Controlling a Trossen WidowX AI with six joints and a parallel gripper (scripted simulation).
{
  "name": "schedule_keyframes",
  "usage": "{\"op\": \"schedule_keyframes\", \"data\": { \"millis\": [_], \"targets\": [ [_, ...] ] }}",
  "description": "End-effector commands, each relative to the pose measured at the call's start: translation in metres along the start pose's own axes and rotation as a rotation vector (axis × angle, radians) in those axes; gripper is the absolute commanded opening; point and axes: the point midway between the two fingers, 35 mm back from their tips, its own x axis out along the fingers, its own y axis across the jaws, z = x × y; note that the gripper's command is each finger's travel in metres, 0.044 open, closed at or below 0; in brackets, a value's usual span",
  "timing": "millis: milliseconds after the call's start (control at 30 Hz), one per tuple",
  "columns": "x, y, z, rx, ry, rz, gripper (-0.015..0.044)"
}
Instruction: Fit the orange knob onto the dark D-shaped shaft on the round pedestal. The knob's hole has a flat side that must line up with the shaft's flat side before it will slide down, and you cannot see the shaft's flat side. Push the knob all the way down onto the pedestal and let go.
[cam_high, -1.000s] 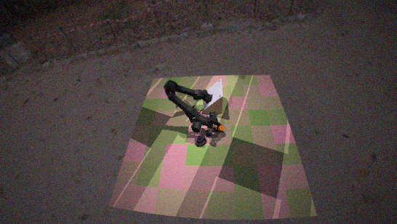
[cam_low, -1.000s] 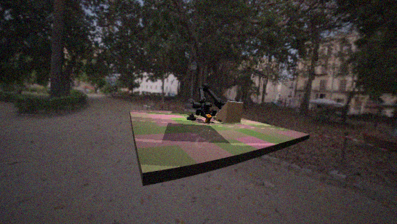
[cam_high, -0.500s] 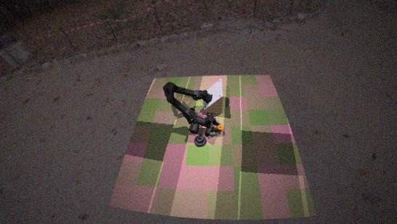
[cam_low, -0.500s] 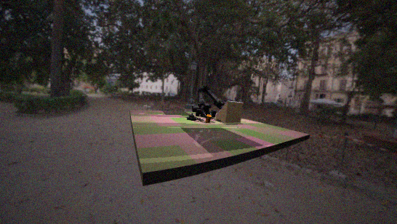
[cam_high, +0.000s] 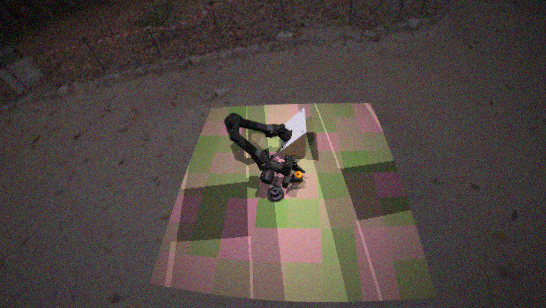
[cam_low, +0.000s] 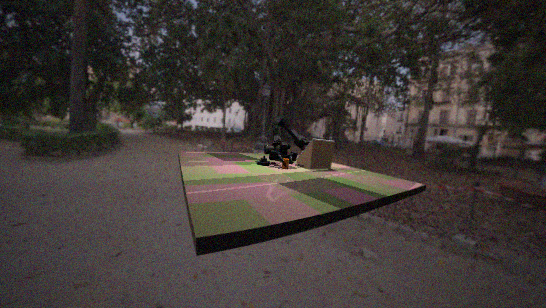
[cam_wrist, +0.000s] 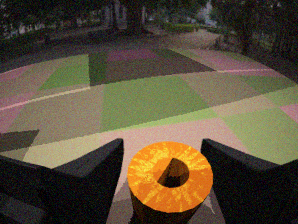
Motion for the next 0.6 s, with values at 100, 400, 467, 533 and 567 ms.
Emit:
{"op": "schedule_keyframes", "data": {
  "millis": [100, 400, 467, 533, 567],
  "targets": [
    [0.0001, -0.0001, 0.0004, -0.002, -0.003, -0.001, 0.0260],
    [0.0001, -0.0001, 0.0004, -0.002, -0.003, -0.001, 0.0339],
    [0.0001, -0.0001, 0.0004, -0.002, -0.003, -0.001, 0.0391],
    [0.0001, -0.0001, 0.0004, -0.002, -0.003, -0.001, 0.0440],
    [0.0001, -0.0001, 0.0004, -0.002, -0.003, -0.001, 0.0440]
  ]
}}
